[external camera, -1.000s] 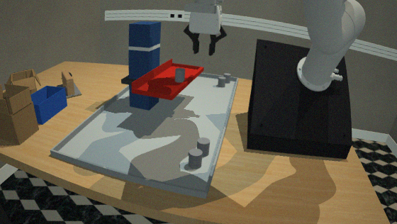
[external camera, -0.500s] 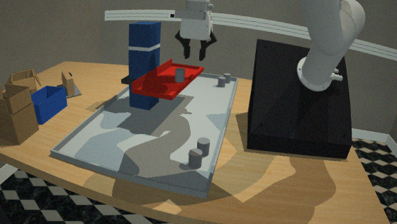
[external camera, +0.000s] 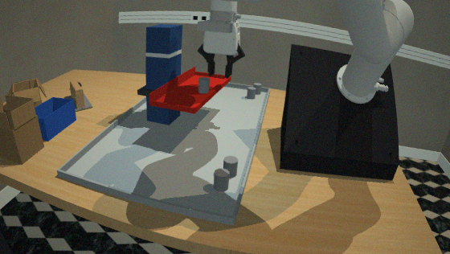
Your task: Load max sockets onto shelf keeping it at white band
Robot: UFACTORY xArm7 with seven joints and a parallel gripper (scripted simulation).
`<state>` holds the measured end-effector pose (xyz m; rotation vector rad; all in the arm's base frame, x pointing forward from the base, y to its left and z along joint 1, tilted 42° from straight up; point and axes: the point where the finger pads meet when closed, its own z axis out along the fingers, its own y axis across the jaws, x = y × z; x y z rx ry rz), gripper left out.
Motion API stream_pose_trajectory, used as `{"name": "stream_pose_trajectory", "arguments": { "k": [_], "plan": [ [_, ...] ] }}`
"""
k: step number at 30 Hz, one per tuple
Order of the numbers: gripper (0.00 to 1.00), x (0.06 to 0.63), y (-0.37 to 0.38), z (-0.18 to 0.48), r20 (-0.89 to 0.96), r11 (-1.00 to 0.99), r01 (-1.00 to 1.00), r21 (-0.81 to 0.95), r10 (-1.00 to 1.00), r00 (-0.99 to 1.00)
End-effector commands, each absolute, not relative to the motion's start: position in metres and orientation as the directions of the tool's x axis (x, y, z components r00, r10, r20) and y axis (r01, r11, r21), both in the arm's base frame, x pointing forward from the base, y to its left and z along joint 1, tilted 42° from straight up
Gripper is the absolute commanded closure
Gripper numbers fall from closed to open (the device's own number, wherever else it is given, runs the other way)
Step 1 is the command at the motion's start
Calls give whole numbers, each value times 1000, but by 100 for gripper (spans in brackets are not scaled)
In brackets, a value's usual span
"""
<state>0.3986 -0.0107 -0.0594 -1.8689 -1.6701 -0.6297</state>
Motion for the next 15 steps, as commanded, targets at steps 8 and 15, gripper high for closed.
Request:
{"name": "stream_pose_trajectory", "arguments": {
  "k": [8, 15],
  "plan": [
    [53, 400, -12, -61, 665, -81, 993, -87, 737, 119],
    [53, 400, -1, -73, 665, -81, 993, -87, 737, 119]
  ]
}}
